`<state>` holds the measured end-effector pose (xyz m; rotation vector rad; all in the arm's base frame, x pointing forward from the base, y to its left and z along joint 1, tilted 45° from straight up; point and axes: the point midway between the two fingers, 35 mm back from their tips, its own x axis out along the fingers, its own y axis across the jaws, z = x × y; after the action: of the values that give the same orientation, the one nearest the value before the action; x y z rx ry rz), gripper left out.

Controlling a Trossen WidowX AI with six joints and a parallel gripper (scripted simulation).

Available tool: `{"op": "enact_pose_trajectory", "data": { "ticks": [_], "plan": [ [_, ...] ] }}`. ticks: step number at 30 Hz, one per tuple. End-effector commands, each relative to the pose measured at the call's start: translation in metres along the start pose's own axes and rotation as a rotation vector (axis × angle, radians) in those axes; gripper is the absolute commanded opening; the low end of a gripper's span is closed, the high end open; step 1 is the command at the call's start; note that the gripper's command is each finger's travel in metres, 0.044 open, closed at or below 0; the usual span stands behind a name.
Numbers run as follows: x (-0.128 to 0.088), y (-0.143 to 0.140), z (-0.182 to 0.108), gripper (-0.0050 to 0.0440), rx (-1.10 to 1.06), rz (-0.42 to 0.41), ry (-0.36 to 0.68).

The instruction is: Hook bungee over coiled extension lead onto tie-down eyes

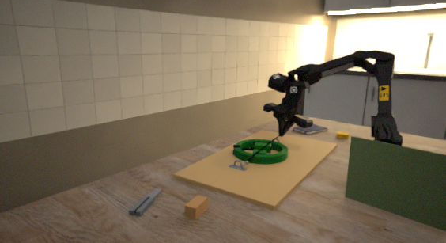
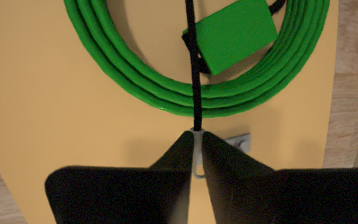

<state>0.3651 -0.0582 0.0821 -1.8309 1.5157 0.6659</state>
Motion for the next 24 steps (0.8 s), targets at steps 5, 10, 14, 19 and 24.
{"op": "enact_pose_trajectory", "data": {
  "ticks": [5,10,14,19,24],
  "plan": [
    [-0.009,-0.013,-0.020,-0.0050,-0.012,-0.048,0.022],
    [-0.009,-0.014,-0.023,-0.0050,-0.030,-0.052,0.025],
    [-0.009,-0.016,-0.028,-0.0050,-0.053,-0.057,0.030],
    [-0.008,-0.018,-0.033,-0.0050,-0.082,-0.063,0.036],
    [-0.008,-0.018,-0.036,-0.0050,-0.098,-0.066,0.040]
  ]
}}
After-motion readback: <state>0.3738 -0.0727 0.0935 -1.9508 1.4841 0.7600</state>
